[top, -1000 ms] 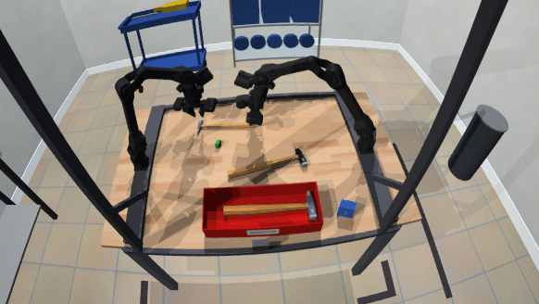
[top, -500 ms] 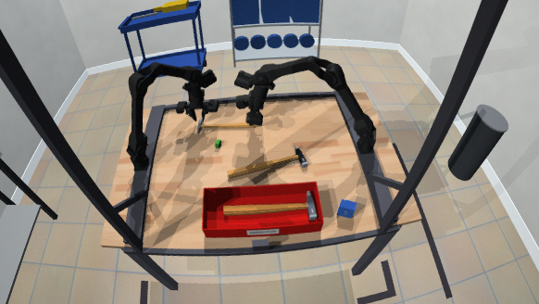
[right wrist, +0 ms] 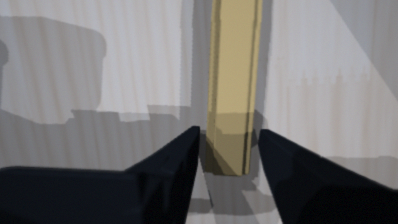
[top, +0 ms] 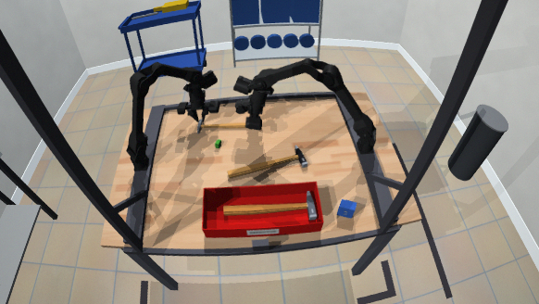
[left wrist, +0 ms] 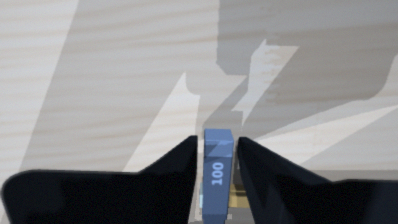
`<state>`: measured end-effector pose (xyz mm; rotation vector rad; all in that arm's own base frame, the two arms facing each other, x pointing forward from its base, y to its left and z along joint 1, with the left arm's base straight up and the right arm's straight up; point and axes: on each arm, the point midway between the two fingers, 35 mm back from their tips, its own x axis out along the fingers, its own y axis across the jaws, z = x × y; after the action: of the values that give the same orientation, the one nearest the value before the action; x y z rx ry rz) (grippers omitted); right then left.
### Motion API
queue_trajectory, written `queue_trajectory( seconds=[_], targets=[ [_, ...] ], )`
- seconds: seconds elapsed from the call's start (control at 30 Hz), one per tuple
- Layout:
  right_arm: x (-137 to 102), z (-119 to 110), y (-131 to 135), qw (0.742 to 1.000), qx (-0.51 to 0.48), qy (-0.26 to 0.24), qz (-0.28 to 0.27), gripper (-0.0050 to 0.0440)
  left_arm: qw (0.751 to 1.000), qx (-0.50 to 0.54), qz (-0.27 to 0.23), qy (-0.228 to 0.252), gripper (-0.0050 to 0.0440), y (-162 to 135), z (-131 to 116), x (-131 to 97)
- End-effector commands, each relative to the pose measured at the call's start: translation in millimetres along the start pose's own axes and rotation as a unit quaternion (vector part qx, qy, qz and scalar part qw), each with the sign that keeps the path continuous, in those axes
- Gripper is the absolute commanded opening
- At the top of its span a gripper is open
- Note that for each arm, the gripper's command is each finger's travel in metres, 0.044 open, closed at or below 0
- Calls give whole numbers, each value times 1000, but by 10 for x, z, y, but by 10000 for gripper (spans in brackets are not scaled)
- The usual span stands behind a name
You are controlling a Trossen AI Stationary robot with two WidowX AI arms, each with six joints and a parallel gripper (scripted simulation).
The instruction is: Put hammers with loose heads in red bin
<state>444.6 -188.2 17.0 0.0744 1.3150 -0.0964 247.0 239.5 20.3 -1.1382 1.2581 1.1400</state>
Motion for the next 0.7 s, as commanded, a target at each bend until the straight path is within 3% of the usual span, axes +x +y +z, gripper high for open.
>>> queue_trajectory(
  seconds=[0.0,0.17,0.23,0.33,0.43,0.67],
  targets=[
    [-42,73,5,1000,-1,-11,-2,133,1000,-1,-10,-11,107,-34,30,-82],
    [-119,98,-5,1000,-2,-19,-4,67,1000,-1,-10,-11,107,-34,30,-82],
    [-119,98,-5,1000,-2,-19,-4,67,1000,-1,-10,-11,107,-34,30,-82],
    [-119,96,-6,1000,-2,-19,-4,16,1000,-1,-10,-11,107,-34,30,-82],
    [-119,96,-6,1000,-2,-19,-4,71,1000,-1,-10,-11,89,-34,30,-82],
    [-119,96,-6,1000,-2,-19,-4,71,1000,-1,-10,-11,0,-34,31,-82]
  ],
)
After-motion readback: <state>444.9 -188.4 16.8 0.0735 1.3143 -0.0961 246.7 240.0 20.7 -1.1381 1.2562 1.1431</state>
